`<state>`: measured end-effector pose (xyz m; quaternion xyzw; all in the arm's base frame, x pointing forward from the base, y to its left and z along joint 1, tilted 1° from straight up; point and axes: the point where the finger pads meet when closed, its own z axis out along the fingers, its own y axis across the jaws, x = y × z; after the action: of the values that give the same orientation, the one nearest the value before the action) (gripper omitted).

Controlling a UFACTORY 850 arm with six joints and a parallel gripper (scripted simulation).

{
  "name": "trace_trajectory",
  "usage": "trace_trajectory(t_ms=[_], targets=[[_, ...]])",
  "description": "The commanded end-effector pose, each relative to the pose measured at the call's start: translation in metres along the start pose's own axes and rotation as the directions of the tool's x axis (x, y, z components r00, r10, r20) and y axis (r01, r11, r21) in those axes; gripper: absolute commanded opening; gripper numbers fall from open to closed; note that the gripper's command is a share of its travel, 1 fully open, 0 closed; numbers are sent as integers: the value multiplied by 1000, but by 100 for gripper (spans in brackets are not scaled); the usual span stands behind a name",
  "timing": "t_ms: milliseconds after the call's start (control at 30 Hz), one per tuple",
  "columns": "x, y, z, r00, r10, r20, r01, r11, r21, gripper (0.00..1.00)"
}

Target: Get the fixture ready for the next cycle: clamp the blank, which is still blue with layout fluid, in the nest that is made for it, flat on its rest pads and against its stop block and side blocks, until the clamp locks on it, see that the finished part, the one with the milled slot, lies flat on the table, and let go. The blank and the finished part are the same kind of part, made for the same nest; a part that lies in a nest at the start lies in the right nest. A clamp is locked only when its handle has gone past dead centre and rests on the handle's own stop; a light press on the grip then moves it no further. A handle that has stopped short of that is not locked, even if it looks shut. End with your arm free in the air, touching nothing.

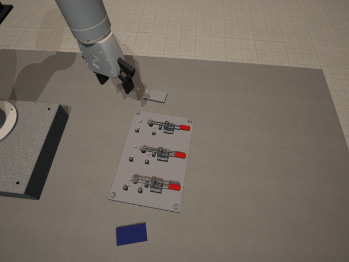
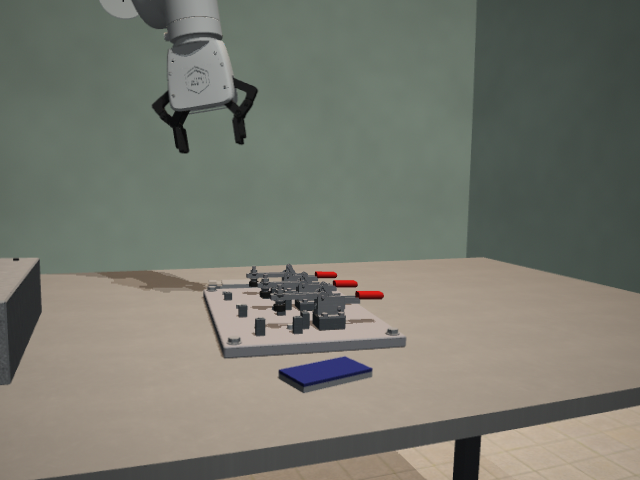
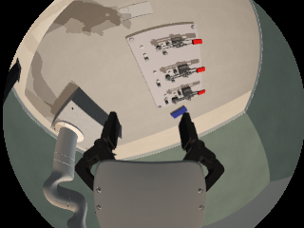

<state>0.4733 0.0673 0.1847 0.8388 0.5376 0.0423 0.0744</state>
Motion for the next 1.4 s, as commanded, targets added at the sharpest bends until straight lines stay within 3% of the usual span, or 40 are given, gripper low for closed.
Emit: trace_trajectory(t_ms=[0,100,133,267,300,500,533,633,667,767,800,900,933,1067,1100,1167,1200,1267,1300,1333,1367], targets=[[4,5,4,993,121,2,-121,993,14,100],[4,5,4,993,121,2,-121,993,14,100],[8,9,9,972,234,8,-234,972,28,100],[8,9,9,972,234,8,-234,972,28,100],[11,13,14,939,342,16,-343,939,41,100],[11,13,14,939,342,16,-343,939,41,100],[15,16,20,896,443,27,-444,894,53,100],[15,16,20,896,443,27,-444,894,53,100],[18,20,25,844,535,39,-537,841,62,100],[18,20,25,844,535,39,-537,841,62,100],[22,23,30,785,617,52,-619,782,70,100],[22,23,30,785,617,52,-619,782,70,100],[25,26,34,724,687,66,-690,720,75,100],[25,26,34,724,687,66,-690,720,75,100],[28,28,39,661,746,80,-750,657,79,100],[28,28,39,661,746,80,-750,657,79,100],[30,30,43,601,794,93,-799,595,81,100],[30,30,43,601,794,93,-799,595,81,100],[33,32,46,544,832,104,-839,538,81,100],[33,32,46,544,832,104,-839,538,81,100],[35,34,50,493,862,115,-870,487,81,100]])
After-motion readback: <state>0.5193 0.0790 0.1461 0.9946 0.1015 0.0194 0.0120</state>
